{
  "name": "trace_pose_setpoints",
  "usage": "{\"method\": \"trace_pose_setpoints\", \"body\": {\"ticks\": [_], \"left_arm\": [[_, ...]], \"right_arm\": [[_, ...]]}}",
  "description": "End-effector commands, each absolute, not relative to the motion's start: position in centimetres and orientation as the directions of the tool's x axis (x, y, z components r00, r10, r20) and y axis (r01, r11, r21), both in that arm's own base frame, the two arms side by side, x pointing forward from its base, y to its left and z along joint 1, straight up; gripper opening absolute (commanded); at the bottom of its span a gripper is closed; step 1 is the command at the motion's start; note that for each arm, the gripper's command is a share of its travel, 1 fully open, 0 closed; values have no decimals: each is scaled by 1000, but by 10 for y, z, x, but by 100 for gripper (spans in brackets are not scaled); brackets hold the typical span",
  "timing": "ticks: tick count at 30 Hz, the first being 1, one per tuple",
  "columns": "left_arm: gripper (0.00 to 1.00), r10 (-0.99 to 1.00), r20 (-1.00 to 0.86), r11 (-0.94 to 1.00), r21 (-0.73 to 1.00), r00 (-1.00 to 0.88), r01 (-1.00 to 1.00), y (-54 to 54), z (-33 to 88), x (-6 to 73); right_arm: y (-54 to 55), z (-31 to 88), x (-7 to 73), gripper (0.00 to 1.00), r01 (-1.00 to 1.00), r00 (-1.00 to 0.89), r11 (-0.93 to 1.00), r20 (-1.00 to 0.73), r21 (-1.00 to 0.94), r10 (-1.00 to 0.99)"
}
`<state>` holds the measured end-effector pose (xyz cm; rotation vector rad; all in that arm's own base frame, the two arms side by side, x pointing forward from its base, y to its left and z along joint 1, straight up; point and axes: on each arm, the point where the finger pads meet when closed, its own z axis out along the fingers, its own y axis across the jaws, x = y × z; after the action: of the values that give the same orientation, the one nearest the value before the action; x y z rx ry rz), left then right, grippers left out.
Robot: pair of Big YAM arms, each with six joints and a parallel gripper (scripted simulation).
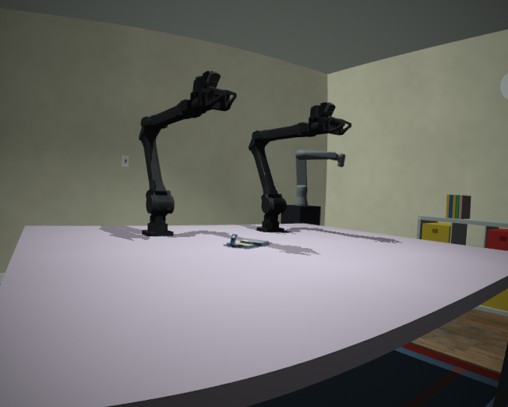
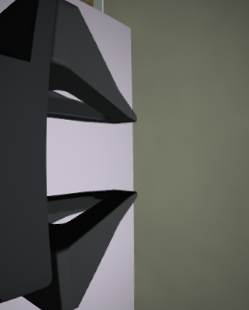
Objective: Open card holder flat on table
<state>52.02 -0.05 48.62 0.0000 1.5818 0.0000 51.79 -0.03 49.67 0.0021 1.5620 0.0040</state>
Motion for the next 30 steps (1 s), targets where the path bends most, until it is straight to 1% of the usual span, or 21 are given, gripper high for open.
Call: {"method": "trace_pose_setpoints", "body": {"ticks": [1,4,5,6,7,8,30], "left_arm": [[36,0,-999,1000,0,40,0,0,514,518],[36,0,-999,1000,0,40,0,0,514,518],[36,0,-989,1000,0,148,0,0,571,502],[36,0,-991,1000,0,135,0,0,565,506],[36,0,-1000,1000,0,-31,0,0,482,528],[36,0,-996,1000,0,85,0,0,541,522],[36,0,-996,1000,0,90,0,0,545,523]], "right_arm": [[0,516,526,43,0,40,1000,-999,4,4],[-1,517,526,43,2,37,1000,-999,-8,-9],[0,504,511,43,2,13,1000,-1000,-18,-18],[0,505,511,43,3,16,1000,-1000,-21,-21],[-1,526,515,43,5,61,1000,-998,-21,-21],[0,526,510,43,-1,67,1000,-998,-15,-15],[2,512,512,43,-7,48,1000,-999,-12,-12]]}}
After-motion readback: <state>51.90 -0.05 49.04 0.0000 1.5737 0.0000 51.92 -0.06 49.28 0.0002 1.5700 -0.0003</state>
